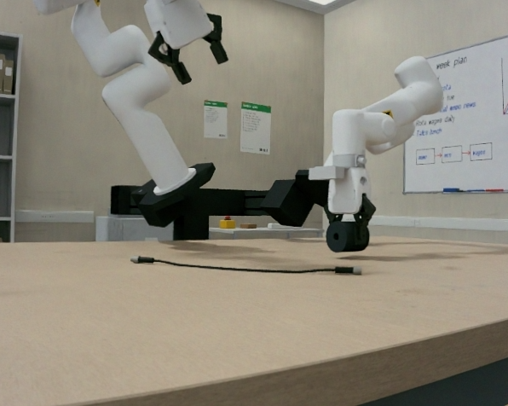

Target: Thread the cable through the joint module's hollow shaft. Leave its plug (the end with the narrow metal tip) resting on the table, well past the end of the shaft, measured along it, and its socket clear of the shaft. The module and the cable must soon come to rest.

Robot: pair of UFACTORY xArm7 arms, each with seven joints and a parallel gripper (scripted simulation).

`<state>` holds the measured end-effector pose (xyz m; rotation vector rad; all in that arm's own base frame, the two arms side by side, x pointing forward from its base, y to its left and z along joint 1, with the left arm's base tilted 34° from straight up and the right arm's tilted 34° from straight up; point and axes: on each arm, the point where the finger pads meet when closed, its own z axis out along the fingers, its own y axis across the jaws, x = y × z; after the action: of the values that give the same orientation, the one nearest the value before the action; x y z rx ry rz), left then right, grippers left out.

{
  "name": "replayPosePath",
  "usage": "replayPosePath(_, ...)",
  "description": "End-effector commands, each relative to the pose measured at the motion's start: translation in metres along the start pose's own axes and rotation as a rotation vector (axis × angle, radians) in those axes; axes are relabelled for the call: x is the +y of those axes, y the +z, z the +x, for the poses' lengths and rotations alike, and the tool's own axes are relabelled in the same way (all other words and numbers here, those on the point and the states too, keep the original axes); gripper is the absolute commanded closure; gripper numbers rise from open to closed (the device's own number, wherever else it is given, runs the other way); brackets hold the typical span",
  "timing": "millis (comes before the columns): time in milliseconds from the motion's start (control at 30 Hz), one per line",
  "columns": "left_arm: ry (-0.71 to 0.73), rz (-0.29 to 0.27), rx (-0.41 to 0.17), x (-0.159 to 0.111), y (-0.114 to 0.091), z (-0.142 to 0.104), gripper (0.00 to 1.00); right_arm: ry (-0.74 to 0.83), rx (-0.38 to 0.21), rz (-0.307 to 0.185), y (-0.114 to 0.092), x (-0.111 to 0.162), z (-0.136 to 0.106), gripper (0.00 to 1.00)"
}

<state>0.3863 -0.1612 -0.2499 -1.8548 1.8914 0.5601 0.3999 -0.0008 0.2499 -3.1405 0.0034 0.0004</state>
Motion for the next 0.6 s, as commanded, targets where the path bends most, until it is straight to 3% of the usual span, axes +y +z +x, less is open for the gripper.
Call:
replayPosePath(0,0.0,0.004,0.006,-0.0014,-0.0003,0.0024,0.23,-0.003,0.005,-0.001,-0.0018,-0.0012,0.0011,0.0)
replayPosePath(567,0.002,0.004,0.006,-0.0015,0.0095,0.0024,0.23,-0.003,0.005,-0.001,-0.0018,-0.0012,0.0011,0.0)
